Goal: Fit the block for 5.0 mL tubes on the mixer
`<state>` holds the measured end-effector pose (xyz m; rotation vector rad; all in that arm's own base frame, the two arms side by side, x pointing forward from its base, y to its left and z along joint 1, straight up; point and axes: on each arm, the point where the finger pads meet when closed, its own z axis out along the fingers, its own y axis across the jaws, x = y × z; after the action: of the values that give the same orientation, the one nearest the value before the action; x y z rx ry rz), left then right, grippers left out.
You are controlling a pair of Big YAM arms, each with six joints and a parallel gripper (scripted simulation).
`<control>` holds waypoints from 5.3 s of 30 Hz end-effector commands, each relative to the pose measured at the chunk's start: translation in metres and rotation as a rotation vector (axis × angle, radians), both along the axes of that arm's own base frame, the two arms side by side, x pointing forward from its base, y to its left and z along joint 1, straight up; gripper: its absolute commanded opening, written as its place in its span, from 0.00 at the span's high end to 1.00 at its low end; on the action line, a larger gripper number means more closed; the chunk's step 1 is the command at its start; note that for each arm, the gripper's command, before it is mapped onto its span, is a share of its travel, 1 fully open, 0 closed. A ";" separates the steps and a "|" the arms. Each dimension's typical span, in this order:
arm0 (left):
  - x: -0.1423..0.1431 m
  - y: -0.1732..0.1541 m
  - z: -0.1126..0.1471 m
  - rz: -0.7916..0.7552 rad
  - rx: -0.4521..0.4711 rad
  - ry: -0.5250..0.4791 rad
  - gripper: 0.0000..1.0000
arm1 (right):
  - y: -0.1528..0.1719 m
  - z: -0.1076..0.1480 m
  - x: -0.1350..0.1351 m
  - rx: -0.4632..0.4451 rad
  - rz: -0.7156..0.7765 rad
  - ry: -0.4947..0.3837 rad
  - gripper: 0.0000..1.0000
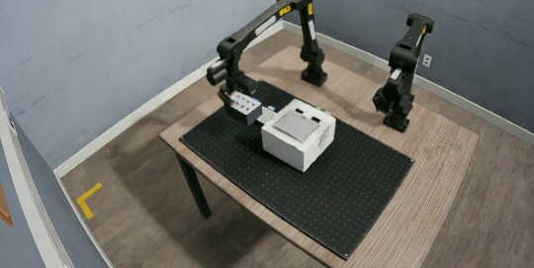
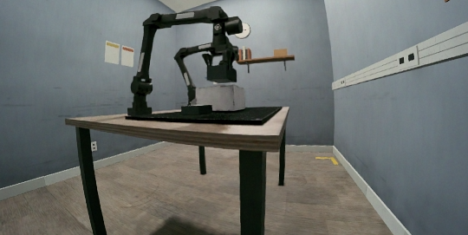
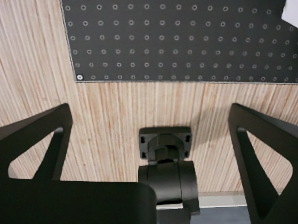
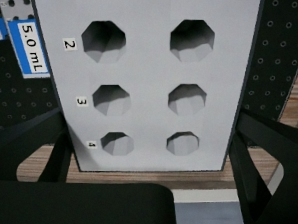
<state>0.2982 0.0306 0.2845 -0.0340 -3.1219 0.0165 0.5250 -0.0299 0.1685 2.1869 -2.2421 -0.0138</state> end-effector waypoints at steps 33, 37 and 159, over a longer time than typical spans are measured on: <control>0.013 0.006 0.029 0.025 0.009 -0.076 0.00 | 0.031 0.078 0.013 0.002 -0.003 -0.128 1.00; 0.013 0.006 0.030 0.025 0.009 -0.079 0.00 | 0.040 0.078 0.010 0.005 -0.002 -0.132 1.00; -0.001 0.004 0.003 0.024 0.000 -0.020 0.00 | 0.217 0.060 -0.055 0.051 0.026 0.062 1.00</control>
<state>0.2994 0.0309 0.2864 -0.0334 -3.1268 0.0156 0.4682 0.1765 0.1836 2.1038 -2.1675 -0.1829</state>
